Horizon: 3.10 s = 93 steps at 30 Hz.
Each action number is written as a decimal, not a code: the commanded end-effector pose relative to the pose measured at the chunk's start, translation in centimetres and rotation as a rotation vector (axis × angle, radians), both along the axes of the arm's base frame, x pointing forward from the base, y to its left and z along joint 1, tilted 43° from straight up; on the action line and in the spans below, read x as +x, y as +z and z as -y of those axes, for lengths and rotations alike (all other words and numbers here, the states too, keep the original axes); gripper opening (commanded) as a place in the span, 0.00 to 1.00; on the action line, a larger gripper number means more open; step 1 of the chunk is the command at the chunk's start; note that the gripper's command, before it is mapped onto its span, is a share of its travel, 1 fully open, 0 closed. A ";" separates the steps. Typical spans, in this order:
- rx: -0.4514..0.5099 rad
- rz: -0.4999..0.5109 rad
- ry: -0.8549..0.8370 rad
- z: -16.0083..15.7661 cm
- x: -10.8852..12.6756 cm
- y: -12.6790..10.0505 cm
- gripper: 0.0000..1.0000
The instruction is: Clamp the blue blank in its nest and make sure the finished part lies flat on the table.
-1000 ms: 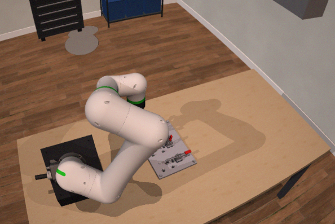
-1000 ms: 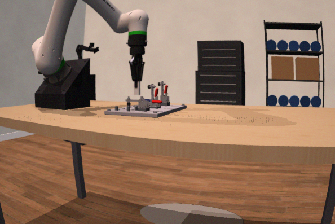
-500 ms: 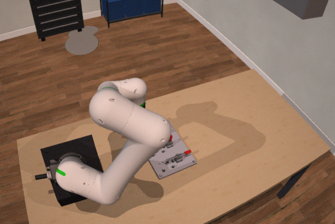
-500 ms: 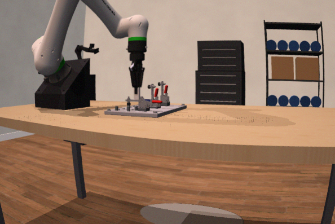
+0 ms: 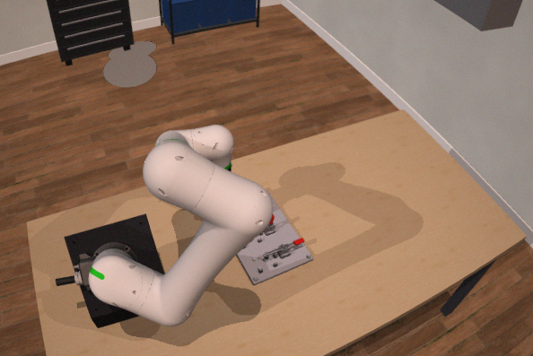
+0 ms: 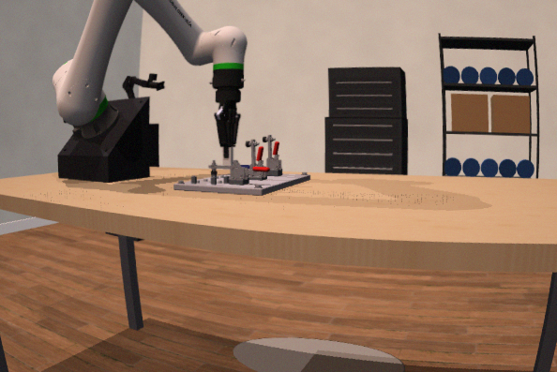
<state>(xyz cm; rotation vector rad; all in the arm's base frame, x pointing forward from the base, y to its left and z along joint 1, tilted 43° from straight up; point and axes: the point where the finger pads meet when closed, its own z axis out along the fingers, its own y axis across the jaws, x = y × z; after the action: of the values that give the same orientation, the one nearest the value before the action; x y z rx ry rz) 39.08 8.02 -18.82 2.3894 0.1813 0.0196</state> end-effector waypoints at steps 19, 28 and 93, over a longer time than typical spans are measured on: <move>0.000 0.000 0.000 0.1 0.0 -0.2 0.00; 0.000 0.000 0.000 0.3 0.0 -0.4 0.00; 0.000 0.000 0.000 0.1 1.2 -0.4 0.00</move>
<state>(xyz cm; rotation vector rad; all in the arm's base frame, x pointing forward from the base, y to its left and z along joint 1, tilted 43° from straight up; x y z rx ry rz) 40.31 7.87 -19.23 2.3894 0.1814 0.0196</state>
